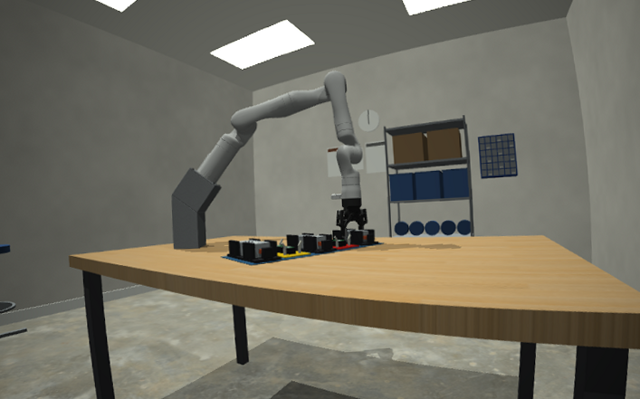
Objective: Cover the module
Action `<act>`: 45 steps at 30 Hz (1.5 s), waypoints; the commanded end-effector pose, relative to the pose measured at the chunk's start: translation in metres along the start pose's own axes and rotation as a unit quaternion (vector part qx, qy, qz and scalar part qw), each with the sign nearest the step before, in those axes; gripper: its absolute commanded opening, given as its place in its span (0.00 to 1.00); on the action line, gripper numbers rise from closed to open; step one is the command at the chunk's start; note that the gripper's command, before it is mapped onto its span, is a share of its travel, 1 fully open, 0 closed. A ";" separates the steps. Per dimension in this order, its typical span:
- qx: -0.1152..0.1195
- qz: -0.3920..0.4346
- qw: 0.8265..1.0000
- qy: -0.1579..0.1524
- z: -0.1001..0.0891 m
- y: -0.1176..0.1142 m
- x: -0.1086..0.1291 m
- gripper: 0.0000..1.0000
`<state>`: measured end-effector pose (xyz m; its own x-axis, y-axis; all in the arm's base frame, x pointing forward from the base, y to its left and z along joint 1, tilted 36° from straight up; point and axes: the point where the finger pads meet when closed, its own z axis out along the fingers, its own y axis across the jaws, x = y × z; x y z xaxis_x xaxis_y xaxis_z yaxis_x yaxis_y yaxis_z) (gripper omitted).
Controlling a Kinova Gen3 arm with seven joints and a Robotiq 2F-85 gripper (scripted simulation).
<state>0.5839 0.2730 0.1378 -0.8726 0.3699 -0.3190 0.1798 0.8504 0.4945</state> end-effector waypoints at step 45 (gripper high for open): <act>-0.001 0.000 1.000 -0.001 -0.001 0.000 -0.001 0.00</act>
<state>0.5841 0.2730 0.1376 -0.8725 0.3700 -0.3190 0.1798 0.8504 0.4945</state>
